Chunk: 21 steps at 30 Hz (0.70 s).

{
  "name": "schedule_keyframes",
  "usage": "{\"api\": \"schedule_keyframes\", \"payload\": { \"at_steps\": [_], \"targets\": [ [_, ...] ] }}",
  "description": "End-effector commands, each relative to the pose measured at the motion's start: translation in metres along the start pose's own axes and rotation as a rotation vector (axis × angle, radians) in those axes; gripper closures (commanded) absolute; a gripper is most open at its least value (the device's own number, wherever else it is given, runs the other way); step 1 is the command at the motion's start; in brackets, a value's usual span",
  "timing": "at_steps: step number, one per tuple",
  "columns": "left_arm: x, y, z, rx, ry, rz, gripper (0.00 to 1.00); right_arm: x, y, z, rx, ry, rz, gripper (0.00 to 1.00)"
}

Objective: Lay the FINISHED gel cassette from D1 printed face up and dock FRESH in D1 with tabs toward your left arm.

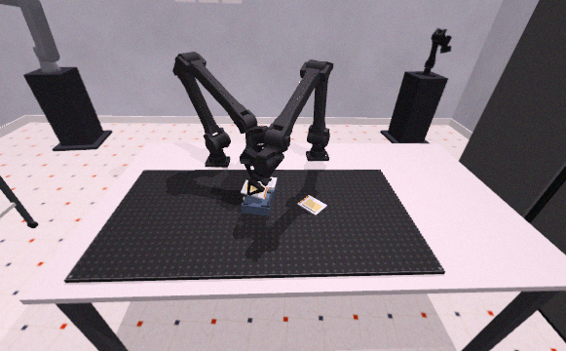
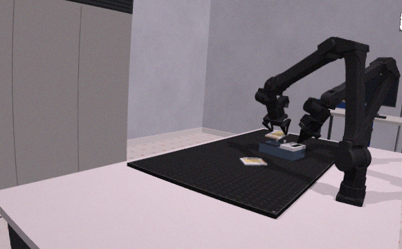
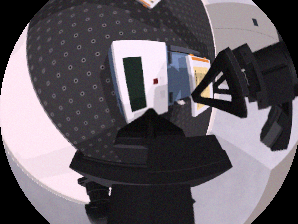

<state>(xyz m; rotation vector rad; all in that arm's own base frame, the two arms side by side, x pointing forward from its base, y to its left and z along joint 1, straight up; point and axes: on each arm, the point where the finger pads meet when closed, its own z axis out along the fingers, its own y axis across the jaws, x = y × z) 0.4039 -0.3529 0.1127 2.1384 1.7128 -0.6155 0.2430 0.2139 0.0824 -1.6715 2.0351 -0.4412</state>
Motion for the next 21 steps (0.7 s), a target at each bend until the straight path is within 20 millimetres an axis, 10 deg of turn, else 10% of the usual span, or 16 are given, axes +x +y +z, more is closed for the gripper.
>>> {"api": "schedule_keyframes", "payload": {
  "at_steps": [1,21],
  "targets": [
    [-0.0047,0.0042,-0.0047,-0.023,-0.01,0.014,1.0,-0.0055,-0.0028,-0.0008,-0.014,0.01,0.002,1.0],
    [-0.0047,0.0042,-0.0047,-0.023,-0.01,0.014,1.0,-0.0074,-0.0036,-0.0049,-0.007,-0.002,0.008,1.0]
  ]
}}
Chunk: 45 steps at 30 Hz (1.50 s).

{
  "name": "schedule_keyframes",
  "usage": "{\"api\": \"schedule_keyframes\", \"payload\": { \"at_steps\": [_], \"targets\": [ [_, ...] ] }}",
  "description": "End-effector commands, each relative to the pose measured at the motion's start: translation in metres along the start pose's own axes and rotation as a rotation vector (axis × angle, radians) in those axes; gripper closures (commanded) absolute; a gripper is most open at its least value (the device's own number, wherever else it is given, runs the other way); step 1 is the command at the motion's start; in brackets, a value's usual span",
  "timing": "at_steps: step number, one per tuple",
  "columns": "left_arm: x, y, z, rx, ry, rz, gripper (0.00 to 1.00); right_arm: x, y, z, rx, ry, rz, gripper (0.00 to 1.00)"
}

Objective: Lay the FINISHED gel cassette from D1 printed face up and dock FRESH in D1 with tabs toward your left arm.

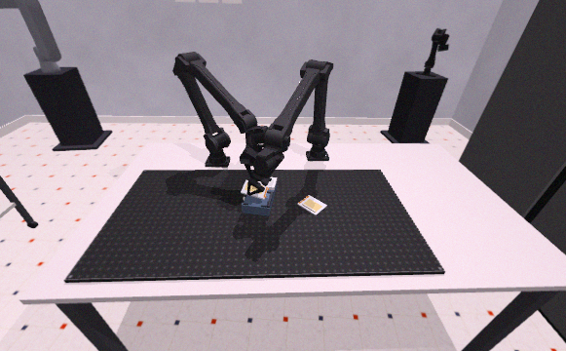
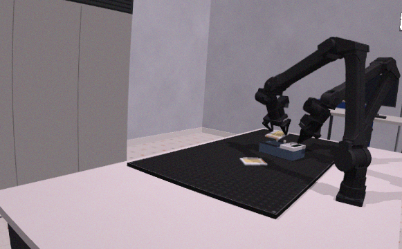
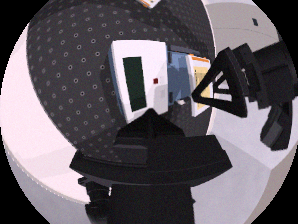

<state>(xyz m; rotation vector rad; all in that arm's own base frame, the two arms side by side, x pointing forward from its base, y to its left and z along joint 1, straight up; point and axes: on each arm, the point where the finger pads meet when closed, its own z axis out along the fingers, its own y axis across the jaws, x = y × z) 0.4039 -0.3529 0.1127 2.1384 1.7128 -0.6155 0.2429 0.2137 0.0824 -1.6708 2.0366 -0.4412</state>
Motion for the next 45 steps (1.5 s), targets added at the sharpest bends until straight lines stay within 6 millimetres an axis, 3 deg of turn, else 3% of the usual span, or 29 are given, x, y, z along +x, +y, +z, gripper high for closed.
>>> {"api": "schedule_keyframes", "payload": {
  "at_steps": [1,45],
  "targets": [
    [-0.005,0.004,-0.005,-0.023,-0.01,0.014,1.0,-0.008,-0.004,-0.005,-0.006,-0.002,0.007,1.0],
    [-0.005,0.004,-0.005,-0.023,-0.01,0.014,1.0,-0.015,-0.01,-0.016,0.021,-0.042,0.023,1.0]
  ]
}}
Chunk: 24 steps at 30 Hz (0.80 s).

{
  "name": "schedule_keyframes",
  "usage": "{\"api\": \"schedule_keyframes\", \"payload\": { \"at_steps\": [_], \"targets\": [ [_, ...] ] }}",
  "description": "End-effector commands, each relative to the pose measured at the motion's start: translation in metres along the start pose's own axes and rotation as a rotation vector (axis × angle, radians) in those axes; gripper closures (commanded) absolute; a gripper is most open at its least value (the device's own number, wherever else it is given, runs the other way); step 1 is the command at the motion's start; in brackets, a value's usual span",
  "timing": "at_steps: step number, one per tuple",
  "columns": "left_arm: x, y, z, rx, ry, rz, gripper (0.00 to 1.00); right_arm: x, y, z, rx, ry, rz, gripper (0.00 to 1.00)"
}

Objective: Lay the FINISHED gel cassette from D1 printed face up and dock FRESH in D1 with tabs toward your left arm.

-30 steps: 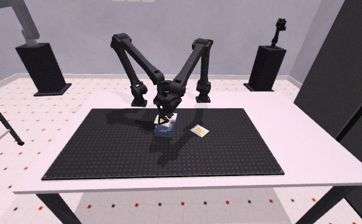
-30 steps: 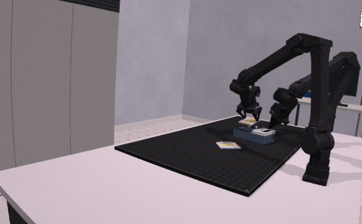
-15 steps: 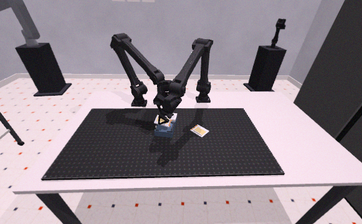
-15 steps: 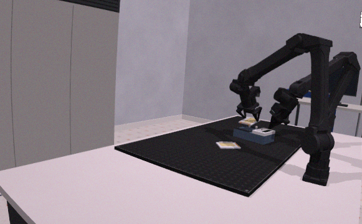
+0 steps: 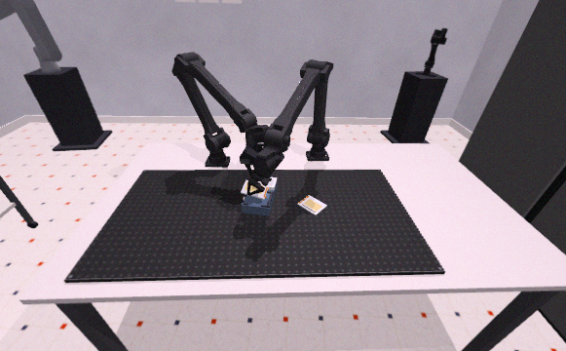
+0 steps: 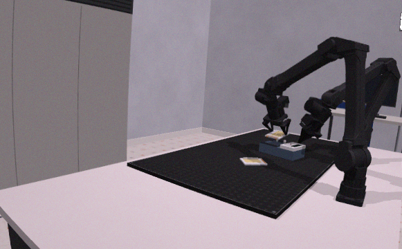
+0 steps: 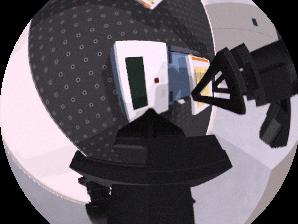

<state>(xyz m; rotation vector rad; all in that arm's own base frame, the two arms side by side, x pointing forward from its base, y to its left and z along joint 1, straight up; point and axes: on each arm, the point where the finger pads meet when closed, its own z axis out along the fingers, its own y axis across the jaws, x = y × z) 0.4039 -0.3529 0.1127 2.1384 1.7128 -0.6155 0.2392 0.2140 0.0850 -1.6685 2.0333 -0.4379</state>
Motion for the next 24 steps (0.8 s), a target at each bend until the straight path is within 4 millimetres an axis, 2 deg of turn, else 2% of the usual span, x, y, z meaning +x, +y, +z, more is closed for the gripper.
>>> {"api": "schedule_keyframes", "payload": {
  "at_steps": [1,24],
  "targets": [
    [-0.0047,0.0042,-0.0047,-0.023,-0.01,0.014,1.0,-0.0154,-0.012,-0.0127,0.02,-0.038,0.022,1.0],
    [-0.0047,0.0042,-0.0047,-0.023,-0.01,0.014,1.0,-0.0168,-0.0132,-0.0167,0.022,-0.039,0.023,1.0]
  ]
}}
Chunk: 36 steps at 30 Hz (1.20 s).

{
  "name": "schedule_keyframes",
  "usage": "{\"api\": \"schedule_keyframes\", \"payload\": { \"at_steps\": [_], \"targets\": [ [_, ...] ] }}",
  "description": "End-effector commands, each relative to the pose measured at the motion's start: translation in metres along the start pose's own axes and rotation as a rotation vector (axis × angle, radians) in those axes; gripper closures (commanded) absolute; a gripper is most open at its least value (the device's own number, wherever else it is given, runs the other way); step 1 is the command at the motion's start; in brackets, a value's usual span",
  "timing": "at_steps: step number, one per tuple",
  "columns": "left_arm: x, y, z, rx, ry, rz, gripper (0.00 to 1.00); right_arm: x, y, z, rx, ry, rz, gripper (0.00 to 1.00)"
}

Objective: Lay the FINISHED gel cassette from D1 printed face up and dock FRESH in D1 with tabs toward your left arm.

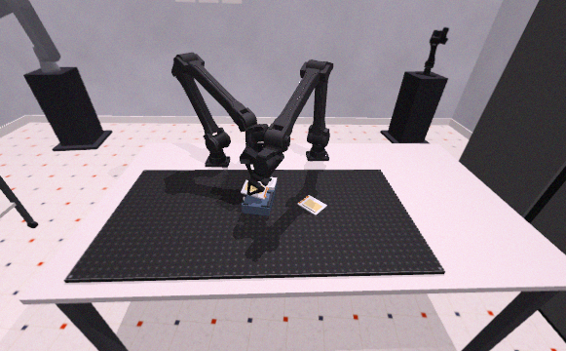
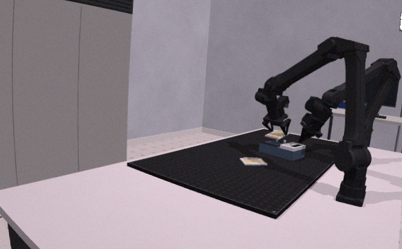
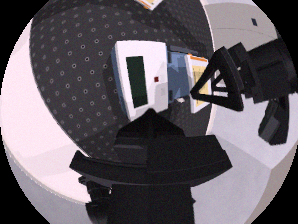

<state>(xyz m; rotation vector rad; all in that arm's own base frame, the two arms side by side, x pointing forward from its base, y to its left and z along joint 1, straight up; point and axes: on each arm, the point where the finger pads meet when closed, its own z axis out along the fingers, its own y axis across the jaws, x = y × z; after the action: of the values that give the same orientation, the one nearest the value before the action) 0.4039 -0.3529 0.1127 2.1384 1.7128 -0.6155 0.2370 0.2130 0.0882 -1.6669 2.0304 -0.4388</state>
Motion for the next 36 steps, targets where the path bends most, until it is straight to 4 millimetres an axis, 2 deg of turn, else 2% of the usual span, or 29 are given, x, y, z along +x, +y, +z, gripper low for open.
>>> {"api": "schedule_keyframes", "payload": {
  "at_steps": [1,36],
  "targets": [
    [-0.0047,0.0042,-0.0047,-0.023,-0.01,0.014,1.0,-0.0175,-0.0132,-0.0127,0.019,-0.037,0.023,1.0],
    [-0.0047,0.0042,-0.0047,-0.023,-0.01,0.014,1.0,-0.0238,-0.0185,-0.0207,0.026,-0.05,0.03,1.0]
  ]
}}
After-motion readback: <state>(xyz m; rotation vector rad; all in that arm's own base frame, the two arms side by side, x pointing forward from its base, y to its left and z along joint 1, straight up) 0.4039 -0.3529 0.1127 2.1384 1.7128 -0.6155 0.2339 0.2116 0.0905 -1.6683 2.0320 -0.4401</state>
